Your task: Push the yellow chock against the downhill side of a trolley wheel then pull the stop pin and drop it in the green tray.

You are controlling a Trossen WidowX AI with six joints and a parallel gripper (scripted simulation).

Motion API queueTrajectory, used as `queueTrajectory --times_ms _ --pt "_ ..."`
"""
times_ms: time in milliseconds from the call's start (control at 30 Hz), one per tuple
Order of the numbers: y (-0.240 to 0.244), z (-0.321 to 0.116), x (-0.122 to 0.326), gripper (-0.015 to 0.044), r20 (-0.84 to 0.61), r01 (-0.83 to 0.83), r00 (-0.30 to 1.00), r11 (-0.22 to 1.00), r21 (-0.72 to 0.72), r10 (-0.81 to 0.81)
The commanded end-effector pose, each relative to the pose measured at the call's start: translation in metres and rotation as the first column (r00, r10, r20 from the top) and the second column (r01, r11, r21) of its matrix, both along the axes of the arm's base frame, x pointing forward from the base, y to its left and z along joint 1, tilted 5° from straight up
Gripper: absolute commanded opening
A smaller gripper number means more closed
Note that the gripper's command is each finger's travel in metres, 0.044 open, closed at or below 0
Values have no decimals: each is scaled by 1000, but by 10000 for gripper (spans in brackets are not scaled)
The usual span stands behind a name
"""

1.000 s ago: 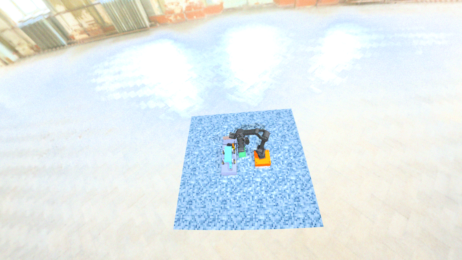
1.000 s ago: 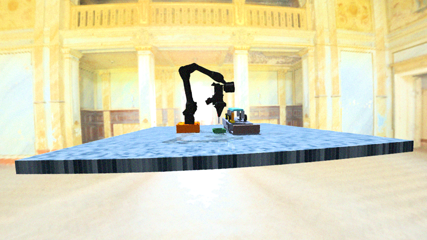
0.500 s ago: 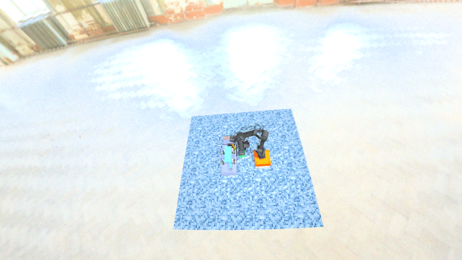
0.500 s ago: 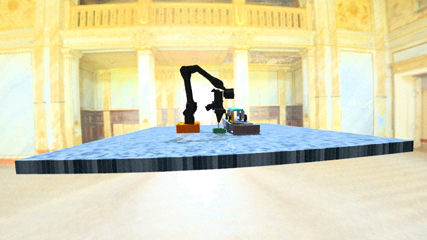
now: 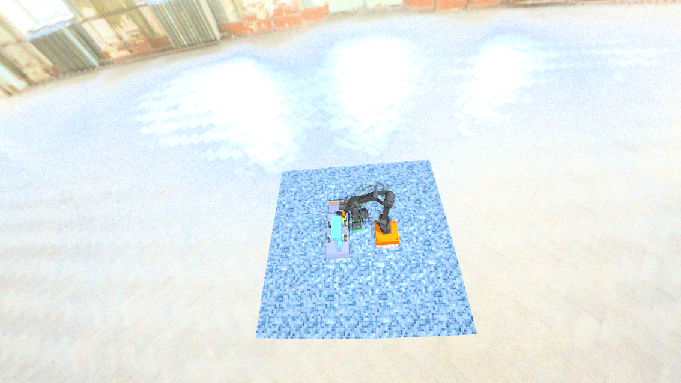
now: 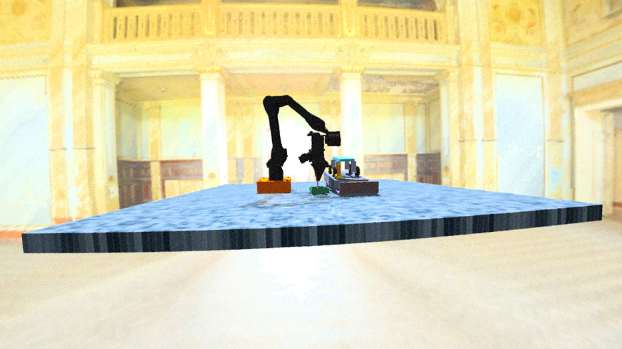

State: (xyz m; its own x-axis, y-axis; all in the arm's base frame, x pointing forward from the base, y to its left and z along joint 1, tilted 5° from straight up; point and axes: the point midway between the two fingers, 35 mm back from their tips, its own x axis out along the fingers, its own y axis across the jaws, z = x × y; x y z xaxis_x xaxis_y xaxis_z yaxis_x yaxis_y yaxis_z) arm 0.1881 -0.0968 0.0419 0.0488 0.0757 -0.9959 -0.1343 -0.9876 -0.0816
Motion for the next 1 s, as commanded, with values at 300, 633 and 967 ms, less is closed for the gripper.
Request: queueTrajectory --times_ms 300,633,967 --pt "-9 -3 -2 190 0 -2 1000 1000 2 2" --pt "-15 -6 -4 190 0 -2 1000 1000 2 2" --pt "-20 -8 -5 190 0 -2 1000 1000 1 2"
